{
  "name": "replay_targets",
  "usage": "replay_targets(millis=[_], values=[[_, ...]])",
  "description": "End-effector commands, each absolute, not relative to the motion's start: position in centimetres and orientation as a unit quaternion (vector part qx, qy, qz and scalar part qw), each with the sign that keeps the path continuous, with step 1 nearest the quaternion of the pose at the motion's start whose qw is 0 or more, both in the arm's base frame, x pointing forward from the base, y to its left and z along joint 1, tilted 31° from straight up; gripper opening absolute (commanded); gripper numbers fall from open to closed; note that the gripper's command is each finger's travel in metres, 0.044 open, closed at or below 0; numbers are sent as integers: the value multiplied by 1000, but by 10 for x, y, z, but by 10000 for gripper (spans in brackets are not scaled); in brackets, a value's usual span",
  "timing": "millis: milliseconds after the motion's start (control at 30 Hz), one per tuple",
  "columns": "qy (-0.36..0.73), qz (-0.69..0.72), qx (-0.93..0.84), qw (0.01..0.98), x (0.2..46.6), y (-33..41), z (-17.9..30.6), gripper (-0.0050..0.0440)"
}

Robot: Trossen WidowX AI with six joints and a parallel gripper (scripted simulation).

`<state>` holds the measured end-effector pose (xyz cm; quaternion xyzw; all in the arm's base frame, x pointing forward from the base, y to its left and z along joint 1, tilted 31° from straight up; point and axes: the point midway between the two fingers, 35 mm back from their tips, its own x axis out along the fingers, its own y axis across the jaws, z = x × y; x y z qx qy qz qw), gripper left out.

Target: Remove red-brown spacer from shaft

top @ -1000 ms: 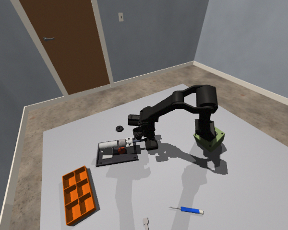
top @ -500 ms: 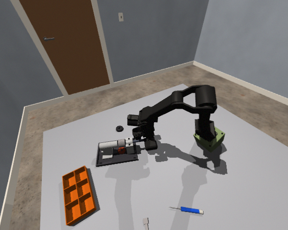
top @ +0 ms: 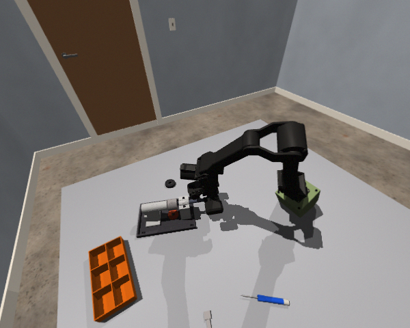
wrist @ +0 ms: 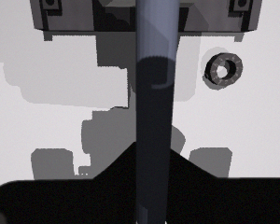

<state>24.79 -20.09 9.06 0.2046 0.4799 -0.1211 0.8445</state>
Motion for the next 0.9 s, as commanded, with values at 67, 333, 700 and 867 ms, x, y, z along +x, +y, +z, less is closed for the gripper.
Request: replay_targets(millis=[67, 333, 700, 867], values=[[470, -125, 195, 852, 253, -207, 101, -50], [470, -124, 194, 852, 254, -208, 102, -50], [469, -126, 197, 852, 257, -208, 103, -50], [469, -126, 195, 852, 257, -209, 104, -50]])
